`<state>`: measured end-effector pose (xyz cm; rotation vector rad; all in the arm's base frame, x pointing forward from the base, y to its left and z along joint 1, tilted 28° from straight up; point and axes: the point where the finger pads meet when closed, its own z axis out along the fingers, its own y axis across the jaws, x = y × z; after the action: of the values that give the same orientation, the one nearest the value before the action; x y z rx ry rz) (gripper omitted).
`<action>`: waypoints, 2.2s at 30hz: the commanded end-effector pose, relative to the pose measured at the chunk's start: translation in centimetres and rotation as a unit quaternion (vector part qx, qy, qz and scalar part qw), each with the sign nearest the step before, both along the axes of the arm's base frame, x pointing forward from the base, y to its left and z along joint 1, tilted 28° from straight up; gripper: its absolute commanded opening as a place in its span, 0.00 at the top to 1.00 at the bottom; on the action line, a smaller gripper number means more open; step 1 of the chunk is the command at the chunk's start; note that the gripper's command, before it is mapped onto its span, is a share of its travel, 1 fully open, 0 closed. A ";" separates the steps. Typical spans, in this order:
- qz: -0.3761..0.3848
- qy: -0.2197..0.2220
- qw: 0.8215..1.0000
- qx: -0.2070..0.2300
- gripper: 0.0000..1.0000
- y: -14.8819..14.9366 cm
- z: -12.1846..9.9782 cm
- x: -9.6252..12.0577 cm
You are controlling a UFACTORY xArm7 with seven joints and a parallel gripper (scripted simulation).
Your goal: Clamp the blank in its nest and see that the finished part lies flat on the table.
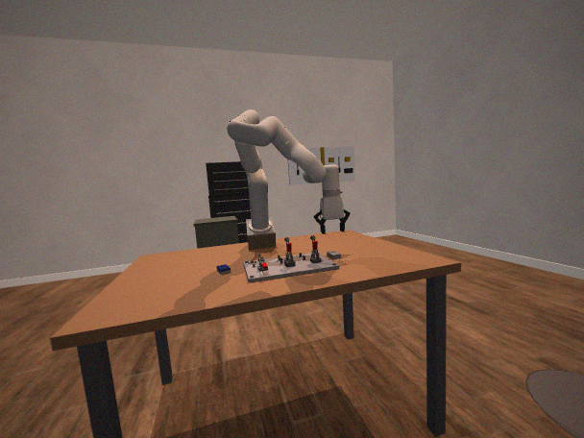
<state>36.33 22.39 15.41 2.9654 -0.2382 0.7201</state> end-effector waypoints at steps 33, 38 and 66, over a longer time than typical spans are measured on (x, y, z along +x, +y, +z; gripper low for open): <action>0.001 -0.001 1.000 0.001 0.01 0.7 4.7 -2.3; 0.001 -0.001 1.000 0.001 0.01 1.0 7.2 -3.6; 0.001 -0.001 1.000 0.001 0.01 -2.2 8.3 -4.8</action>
<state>31.83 21.67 23.54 2.9646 -0.2355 0.7192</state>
